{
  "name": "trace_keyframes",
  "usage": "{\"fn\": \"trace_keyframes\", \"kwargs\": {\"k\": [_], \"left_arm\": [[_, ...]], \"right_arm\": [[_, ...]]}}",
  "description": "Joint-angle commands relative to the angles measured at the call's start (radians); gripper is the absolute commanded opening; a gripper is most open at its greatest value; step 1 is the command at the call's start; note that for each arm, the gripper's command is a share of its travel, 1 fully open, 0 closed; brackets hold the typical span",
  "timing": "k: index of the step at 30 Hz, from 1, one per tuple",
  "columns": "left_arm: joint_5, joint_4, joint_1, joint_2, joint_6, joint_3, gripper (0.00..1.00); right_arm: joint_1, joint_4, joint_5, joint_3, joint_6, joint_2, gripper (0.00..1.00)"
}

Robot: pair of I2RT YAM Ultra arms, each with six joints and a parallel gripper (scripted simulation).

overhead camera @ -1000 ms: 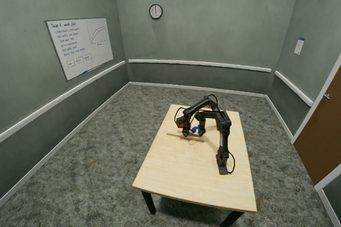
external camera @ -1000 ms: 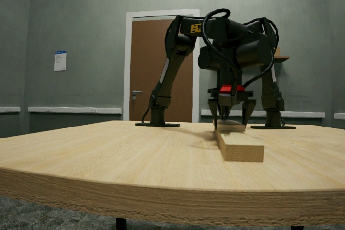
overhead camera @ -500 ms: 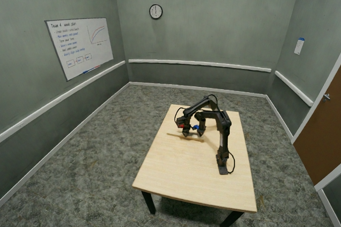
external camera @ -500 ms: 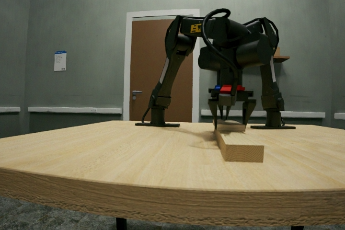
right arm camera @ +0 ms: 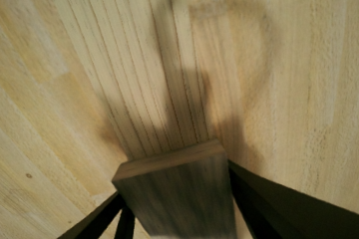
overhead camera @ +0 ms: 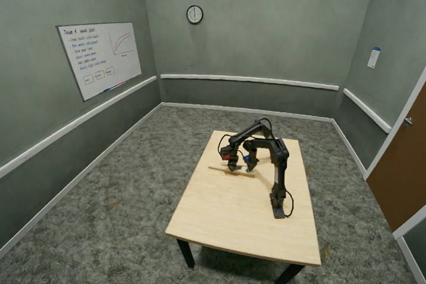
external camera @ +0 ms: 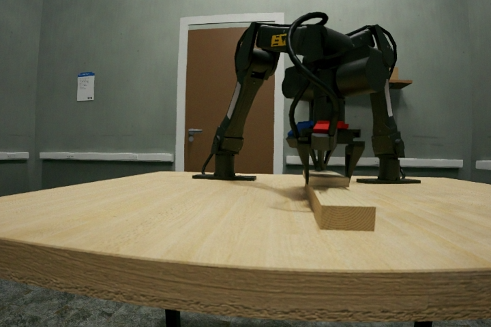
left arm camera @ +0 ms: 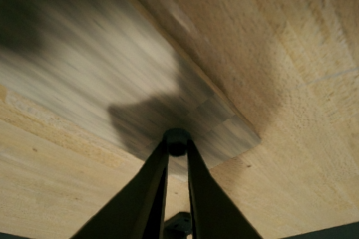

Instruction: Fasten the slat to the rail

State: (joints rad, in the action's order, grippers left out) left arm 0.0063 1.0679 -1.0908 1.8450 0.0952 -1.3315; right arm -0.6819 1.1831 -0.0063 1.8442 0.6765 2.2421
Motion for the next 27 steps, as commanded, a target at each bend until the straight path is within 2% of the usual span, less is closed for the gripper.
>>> {"fn": "trace_keyframes", "kwargs": {"k": [1,14,16,27], "left_arm": [[-0.002,-0.001,-0.013,-0.022,-0.169,0.017,0.12],[-0.009,-0.015,-0.017,-0.024,-0.673,0.02,0.12],[-0.009,-0.015,-0.017,-0.024,-0.673,0.02,0.12],[-0.011,-0.019,-0.018,-0.026,-1.108,0.024,0.12]], "right_arm": [[0.0,0.0,0.002,0.005,-0.001,-0.01,0.72],[0.0,0.0,0.002,0.005,-0.001,-0.01,0.72],[0.0,0.0,0.002,0.005,-0.001,-0.01,0.72],[0.0,0.0,0.002,0.005,-0.001,-0.01,0.72]]}}
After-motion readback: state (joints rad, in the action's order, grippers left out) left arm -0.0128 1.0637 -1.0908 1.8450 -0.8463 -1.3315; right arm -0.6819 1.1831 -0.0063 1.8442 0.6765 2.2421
